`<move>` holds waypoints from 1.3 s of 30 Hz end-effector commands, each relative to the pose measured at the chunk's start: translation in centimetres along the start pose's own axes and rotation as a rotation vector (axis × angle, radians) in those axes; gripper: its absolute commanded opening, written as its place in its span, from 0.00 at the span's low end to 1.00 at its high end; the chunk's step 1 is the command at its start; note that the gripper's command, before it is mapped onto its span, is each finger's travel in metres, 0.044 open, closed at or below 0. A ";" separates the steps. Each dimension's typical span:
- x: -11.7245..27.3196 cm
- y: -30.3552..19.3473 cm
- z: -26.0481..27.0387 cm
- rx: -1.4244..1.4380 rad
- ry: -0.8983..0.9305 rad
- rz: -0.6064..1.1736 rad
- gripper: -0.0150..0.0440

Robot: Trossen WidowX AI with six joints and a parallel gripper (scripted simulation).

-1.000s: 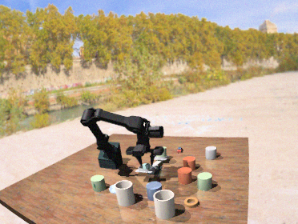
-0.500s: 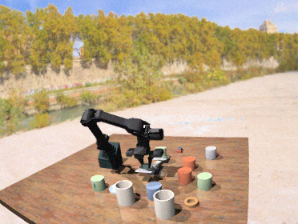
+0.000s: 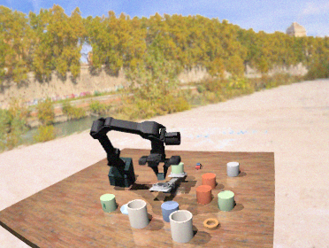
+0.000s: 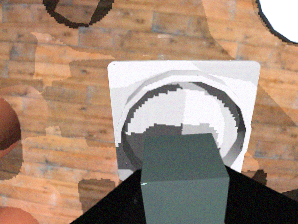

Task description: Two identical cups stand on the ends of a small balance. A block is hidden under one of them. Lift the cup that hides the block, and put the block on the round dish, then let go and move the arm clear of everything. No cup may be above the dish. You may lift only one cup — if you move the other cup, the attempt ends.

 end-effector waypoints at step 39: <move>-1.1 7.6 -6.5 -0.007 -0.001 0.039 0.25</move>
Point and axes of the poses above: the point midway between the two fingers, 35 mm back from their tips, its own x axis back along the fingers, its own z axis across the jaws, y = z × x, the point moved 10 cm from there along x, back along the fingers, and after that the axes turned 1 degree about -x, right-handed, at the moved point
